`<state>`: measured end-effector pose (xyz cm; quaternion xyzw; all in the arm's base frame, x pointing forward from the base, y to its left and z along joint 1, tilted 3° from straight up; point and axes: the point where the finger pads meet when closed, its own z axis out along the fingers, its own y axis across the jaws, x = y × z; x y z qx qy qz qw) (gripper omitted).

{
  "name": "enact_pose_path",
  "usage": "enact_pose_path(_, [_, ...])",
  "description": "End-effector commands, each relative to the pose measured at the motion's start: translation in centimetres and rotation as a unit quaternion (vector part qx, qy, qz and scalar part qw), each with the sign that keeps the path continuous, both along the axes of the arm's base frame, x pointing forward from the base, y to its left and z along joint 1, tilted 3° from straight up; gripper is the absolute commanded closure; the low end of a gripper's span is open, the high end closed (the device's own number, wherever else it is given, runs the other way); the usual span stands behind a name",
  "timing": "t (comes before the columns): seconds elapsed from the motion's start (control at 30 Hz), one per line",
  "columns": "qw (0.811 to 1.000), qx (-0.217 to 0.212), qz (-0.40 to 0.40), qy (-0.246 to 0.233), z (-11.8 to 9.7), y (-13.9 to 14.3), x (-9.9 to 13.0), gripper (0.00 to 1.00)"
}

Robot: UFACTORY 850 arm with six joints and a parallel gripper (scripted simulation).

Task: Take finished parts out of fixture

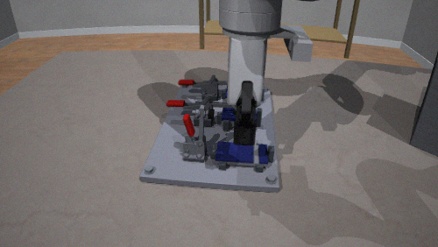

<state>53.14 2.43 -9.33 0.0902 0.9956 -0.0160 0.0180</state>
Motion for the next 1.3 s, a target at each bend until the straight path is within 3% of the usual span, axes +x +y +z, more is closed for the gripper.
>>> enact_pose_path(0.0, [1.0, -0.004, 0.0, -0.004, -1.1, 0.0, 0.2, 0.0])
enact_pose_path(0.37, [1.0, -0.004, 0.0, -0.004, -2.3, -0.1, 0.2, 0.0])
enact_pose_path(1.27, [1.0, -0.004, 0.0, -0.004, -2.3, -0.1, 0.2, 0.0])
